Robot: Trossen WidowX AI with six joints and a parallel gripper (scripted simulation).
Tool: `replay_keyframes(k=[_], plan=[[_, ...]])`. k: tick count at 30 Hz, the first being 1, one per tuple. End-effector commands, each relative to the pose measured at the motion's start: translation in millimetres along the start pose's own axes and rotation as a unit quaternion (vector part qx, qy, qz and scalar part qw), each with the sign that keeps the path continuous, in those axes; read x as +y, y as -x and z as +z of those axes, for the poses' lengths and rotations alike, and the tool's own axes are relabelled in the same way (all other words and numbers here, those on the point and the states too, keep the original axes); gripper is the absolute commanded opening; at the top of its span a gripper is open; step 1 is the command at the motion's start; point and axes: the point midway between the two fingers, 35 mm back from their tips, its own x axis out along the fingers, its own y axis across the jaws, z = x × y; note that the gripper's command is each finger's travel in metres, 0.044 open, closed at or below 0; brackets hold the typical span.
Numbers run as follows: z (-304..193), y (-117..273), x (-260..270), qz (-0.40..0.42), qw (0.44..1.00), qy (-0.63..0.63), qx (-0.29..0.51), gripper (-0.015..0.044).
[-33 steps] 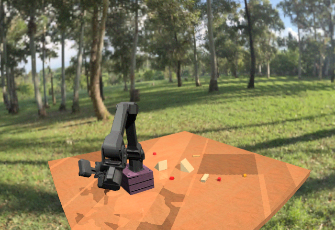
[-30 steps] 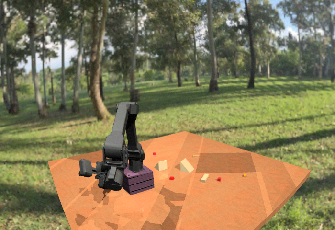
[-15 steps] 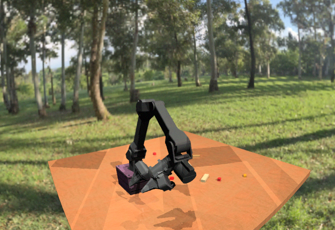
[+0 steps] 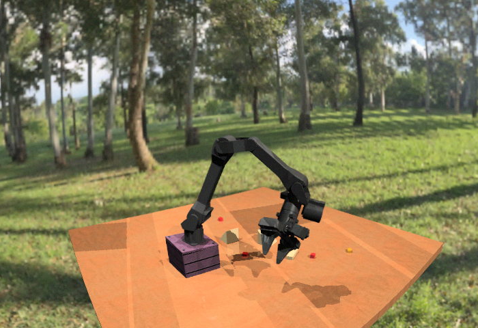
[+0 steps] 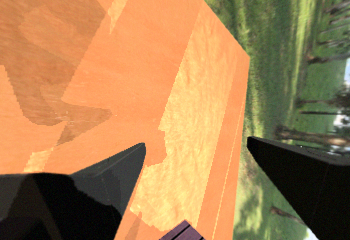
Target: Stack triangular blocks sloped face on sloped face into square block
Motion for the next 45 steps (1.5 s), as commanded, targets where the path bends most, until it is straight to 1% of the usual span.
replay_keyframes(k=[1, 7, 14, 20, 23, 25, 31, 45], plan=[[-15, 38, 52, 0.040, 0.997, -0.018, -0.056, 0.0440], [-57, 99, 124, 0.124, 0.983, -0.039, -0.131, 0.0440], [-140, 161, 188, 0.238, 0.954, -0.047, -0.178, 0.0440], [-229, 196, 217, 0.331, 0.926, -0.037, -0.180, 0.0440], [-273, 208, 224, 0.372, 0.912, -0.029, -0.172, 0.0440], [-291, 211, 225, 0.388, 0.906, -0.027, -0.168, 0.0440], [-293, 211, 226, 0.390, 0.905, -0.026, -0.168, 0.0440], [-288, 196, 243, 0.390, 0.905, -0.026, -0.168, 0.0440]])
